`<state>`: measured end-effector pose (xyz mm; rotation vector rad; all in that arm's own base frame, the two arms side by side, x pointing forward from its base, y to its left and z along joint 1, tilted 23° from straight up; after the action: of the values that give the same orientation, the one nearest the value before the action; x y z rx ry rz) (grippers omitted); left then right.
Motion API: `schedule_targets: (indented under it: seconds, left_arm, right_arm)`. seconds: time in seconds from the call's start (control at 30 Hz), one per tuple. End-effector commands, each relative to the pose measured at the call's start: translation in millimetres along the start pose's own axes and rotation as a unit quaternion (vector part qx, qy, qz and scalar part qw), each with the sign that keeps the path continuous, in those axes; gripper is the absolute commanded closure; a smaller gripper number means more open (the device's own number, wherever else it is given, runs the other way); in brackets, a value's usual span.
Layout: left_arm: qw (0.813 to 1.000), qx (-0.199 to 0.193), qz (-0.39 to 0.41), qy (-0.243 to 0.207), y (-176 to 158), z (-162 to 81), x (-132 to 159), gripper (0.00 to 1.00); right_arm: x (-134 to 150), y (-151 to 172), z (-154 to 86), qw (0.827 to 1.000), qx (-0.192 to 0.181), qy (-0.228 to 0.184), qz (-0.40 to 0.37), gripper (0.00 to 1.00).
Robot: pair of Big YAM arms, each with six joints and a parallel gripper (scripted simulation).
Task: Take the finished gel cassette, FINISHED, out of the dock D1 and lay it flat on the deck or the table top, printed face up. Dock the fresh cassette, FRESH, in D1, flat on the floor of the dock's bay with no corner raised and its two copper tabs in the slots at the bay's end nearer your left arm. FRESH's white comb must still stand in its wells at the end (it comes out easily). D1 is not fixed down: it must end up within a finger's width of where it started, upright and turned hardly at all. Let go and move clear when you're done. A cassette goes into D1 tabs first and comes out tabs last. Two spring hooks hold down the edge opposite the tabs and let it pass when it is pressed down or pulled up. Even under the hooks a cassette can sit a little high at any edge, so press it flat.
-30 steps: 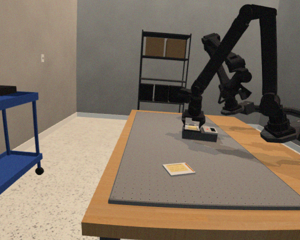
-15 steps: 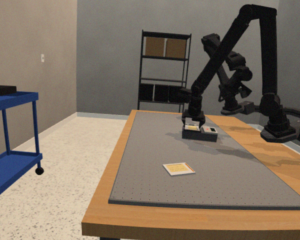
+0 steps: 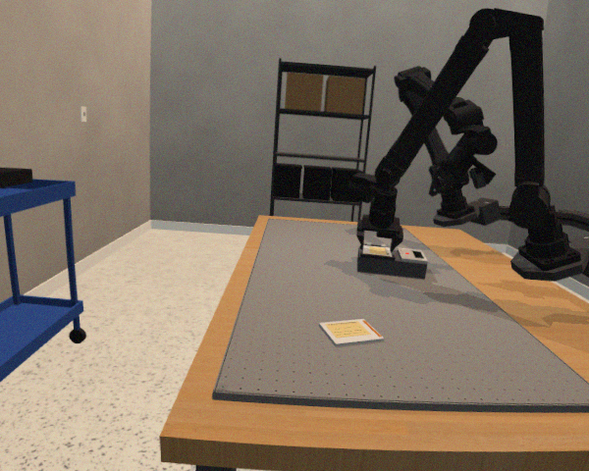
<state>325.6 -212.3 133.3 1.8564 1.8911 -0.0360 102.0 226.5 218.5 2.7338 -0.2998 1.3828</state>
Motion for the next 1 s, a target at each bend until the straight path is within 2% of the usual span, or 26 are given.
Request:
schedule_targets:
  seconds: [0.0,0.97]
  left_arm:
    - [1.0,-0.002,-0.001,0.006,1.5,-2.0,-1.7,1.0]
    - [1.0,-0.002,-0.001,0.006,1.5,-2.0,-1.7,1.0]
  right_arm:
    - [19.0,-15.6,-22.8,0.999,0.025,0.001,0.027,1.0]
    - [31.8,-14.7,-44.2,0.999,0.025,0.0,0.028,1.0]
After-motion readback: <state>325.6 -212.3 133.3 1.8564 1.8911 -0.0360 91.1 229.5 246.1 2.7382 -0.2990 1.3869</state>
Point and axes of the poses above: on each arm, the point where the finger pads meet when closed, its own z axis out along the fingers, its own y axis across the jaws, x = y × z, the point moved 10 cm from there along -z, back along the fingers, and after that the axes turned 11 degrees about -z, right-handed, at the moved point
